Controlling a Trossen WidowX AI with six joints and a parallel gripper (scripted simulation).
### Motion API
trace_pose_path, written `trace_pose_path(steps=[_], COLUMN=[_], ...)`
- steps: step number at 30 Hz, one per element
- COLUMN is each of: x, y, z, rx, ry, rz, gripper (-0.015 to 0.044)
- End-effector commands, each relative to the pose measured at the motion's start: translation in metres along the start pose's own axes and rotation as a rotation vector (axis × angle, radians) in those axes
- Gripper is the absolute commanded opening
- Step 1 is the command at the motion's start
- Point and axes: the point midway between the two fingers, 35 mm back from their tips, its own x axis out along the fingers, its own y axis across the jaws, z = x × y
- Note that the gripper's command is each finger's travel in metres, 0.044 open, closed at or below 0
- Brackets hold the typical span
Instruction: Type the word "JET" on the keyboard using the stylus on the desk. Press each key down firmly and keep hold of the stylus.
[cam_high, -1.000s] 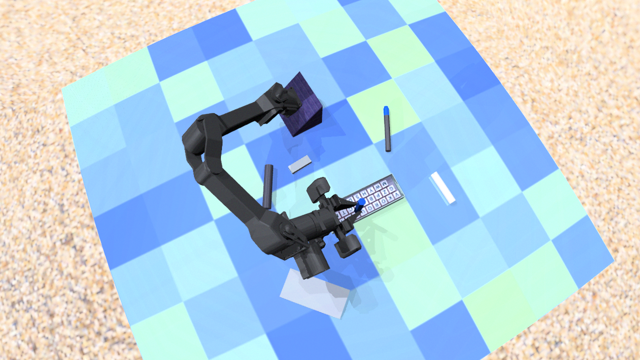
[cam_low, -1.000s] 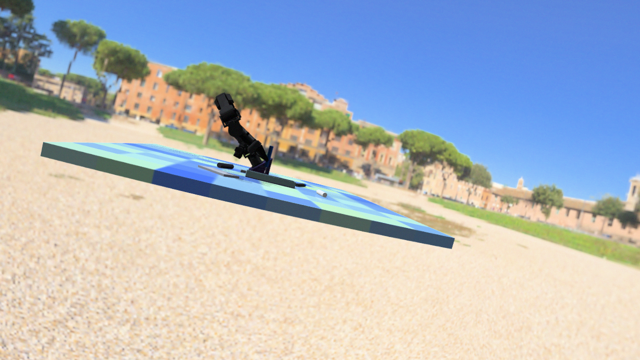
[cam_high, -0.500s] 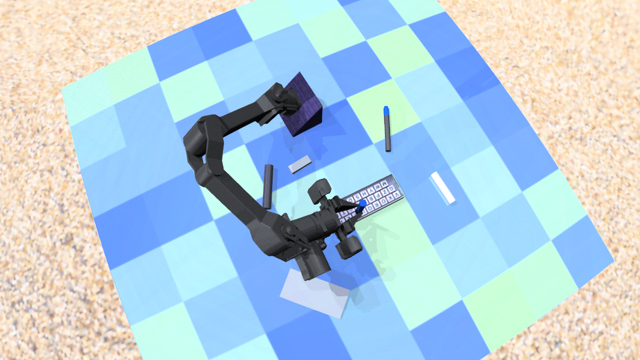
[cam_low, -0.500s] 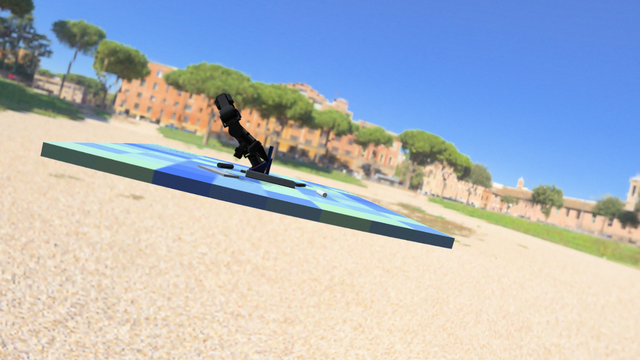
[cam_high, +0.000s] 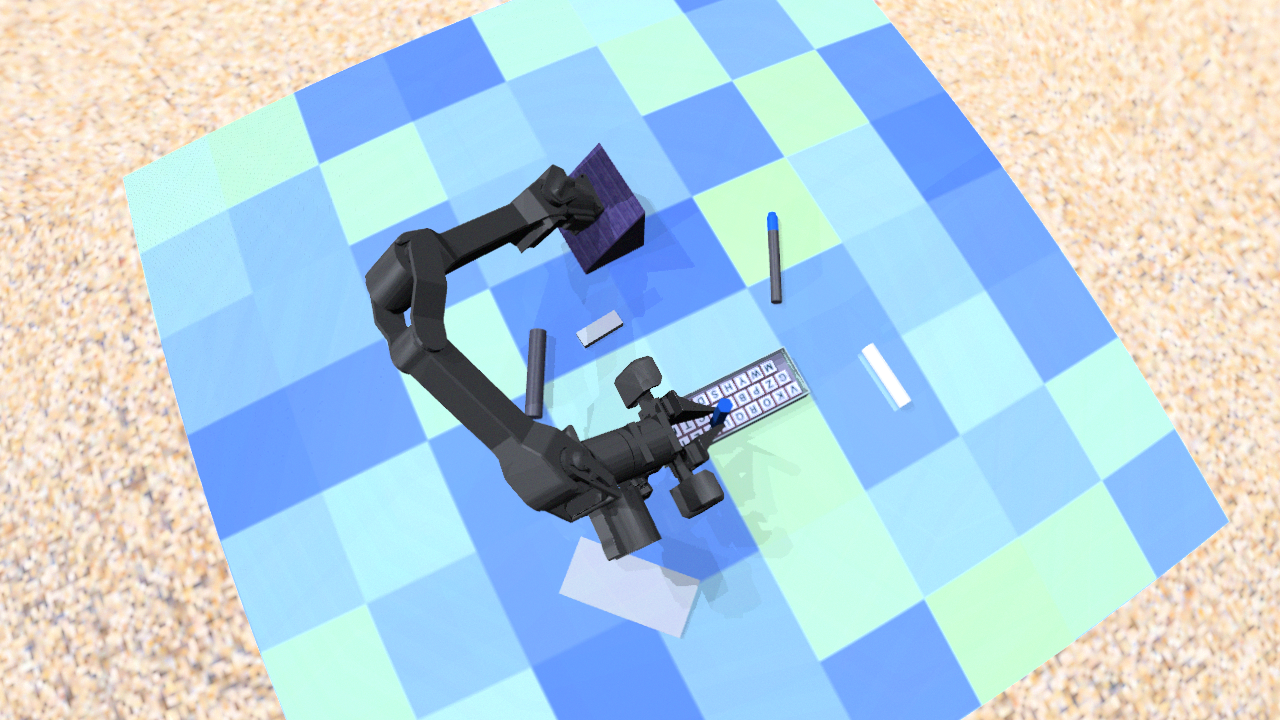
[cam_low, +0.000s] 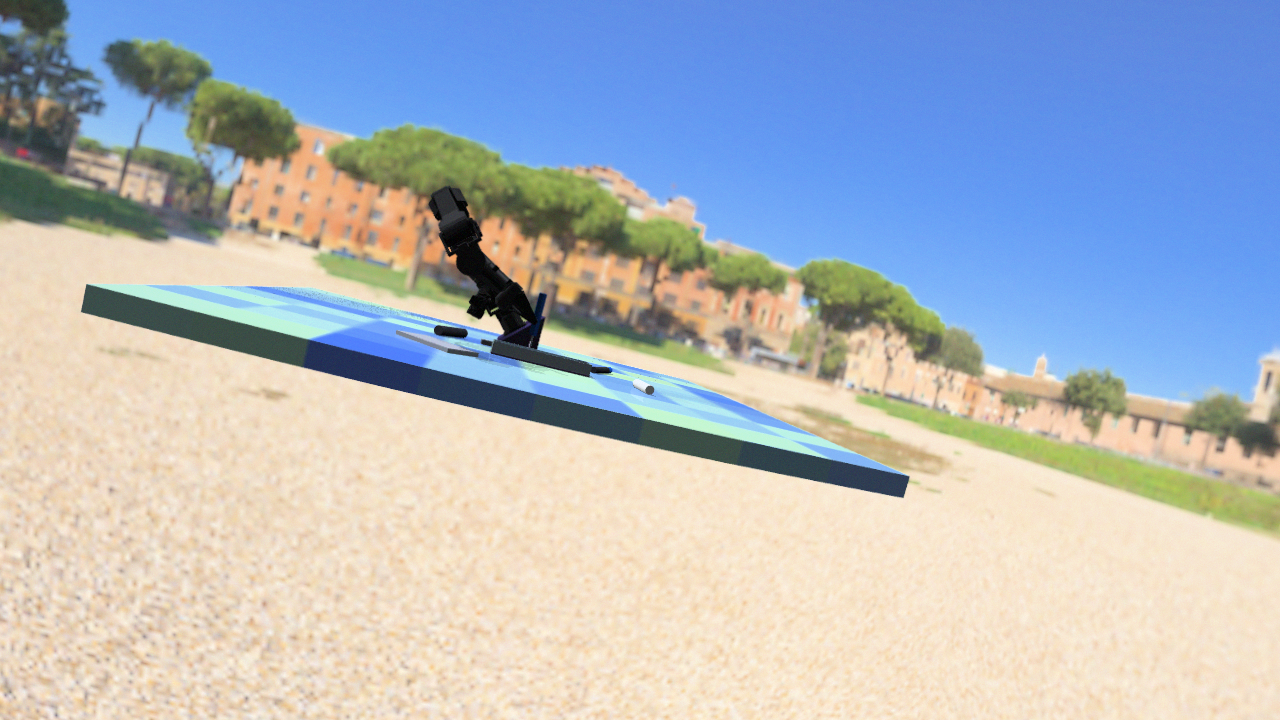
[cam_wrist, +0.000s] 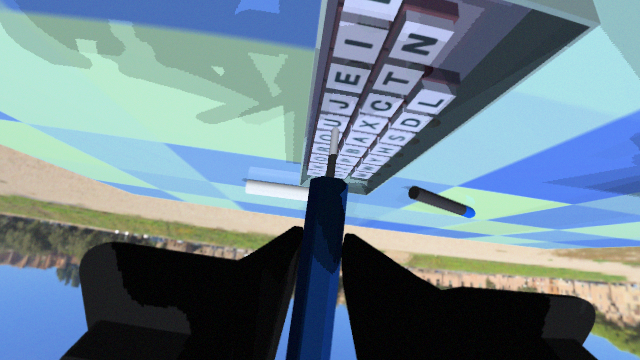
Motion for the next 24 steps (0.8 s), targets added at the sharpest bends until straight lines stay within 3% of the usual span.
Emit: trace_pose_path(steps=[1,24], x=[0.002,0.008], y=[0.000,0.000], z=[0.003,0.013], rx=[-0.003,-0.003], ry=[0.003,0.003], rz=[0.001,0.001], gripper=[0.0081,0.0081])
